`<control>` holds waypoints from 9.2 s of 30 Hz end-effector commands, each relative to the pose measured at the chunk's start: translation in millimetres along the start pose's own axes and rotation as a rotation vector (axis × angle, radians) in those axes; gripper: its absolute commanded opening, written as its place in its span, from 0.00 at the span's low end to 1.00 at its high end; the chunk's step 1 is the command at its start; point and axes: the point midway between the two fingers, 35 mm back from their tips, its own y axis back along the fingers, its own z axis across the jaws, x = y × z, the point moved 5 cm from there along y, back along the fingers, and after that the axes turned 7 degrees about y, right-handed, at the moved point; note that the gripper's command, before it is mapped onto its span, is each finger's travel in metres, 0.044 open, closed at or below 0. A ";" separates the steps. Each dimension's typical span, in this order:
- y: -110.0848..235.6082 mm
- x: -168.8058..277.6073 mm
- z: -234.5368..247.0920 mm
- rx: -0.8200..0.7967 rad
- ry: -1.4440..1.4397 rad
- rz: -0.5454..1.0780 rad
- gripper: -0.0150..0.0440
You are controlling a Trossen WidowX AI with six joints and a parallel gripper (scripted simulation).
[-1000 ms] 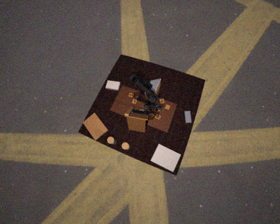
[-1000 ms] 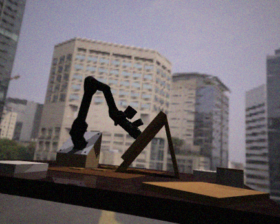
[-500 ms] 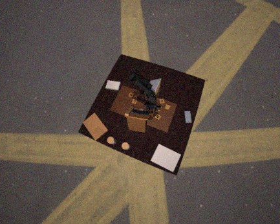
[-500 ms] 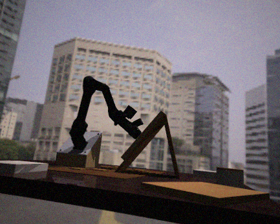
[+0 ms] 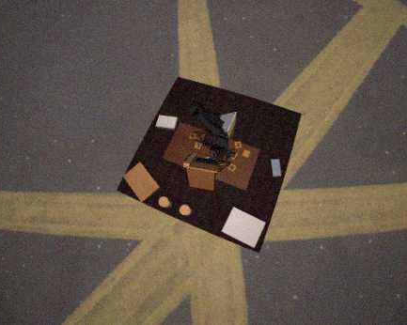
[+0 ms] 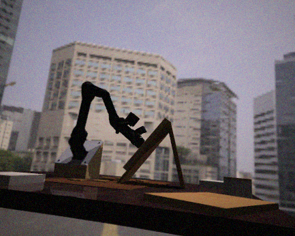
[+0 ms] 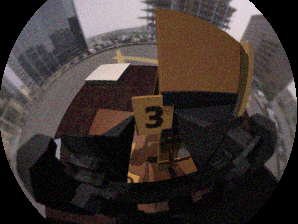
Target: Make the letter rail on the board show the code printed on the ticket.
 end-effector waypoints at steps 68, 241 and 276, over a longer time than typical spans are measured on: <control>-0.8 4.5 -34.1 -0.002 0.007 0.002 0.25; -1.3 17.4 -148.6 0.002 0.013 0.004 0.25; 9.9 18.4 -158.9 0.002 0.013 0.004 0.75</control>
